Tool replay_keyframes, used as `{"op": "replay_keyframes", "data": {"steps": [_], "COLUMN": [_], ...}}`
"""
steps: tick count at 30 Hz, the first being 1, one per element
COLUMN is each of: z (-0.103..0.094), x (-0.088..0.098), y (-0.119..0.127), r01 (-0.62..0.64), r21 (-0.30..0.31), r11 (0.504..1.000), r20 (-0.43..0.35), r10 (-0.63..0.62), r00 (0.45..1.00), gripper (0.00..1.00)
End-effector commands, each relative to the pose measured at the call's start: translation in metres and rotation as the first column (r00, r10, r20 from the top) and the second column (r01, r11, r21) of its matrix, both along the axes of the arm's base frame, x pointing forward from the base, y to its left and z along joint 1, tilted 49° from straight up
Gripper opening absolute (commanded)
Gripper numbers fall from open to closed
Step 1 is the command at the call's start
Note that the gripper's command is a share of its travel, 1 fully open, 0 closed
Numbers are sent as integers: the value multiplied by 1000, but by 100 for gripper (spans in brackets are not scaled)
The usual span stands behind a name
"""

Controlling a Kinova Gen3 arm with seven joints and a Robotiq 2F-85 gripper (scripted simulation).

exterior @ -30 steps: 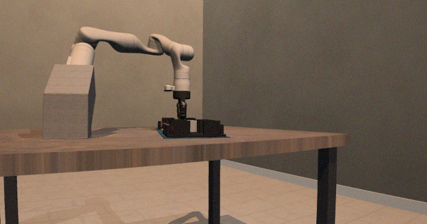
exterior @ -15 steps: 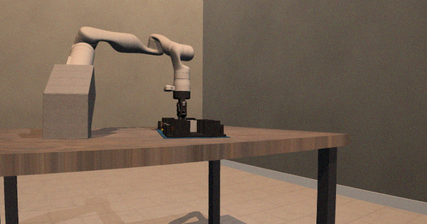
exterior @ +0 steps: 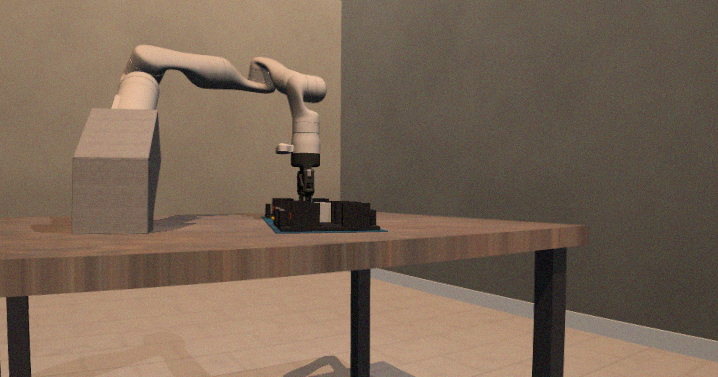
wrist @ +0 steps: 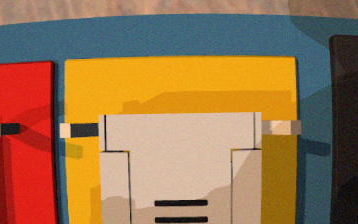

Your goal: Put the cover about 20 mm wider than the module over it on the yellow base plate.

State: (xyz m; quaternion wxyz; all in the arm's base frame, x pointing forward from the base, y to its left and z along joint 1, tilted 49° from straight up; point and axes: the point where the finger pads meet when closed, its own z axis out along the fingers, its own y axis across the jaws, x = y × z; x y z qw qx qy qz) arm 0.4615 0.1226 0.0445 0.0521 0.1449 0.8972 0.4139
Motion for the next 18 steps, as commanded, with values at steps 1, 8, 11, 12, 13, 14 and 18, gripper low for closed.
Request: {"op": "replay_keyframes", "data": {"steps": [1,8,11,12,13,14,18], "z": [0,0,12,16,20,24,40], "x": [0,0,-3,-5,-6,-7,-12], "y": [-1,-1,-14,-18,-23,-27,-44], "r01": [1,1,1,1,1,1,1], "r21": [0,0,0,0,0,0,0], "r11": [1000,1000,1000,1000,1000,1000,1000], "r20": [1,1,1,1,1,1,1], "r10": [-1,-1,-1,-1,-1,-1,-1], "r00": [1000,1000,1000,1000,1000,1000,1000], "gripper": [100,100,100,100,100,100,100]}}
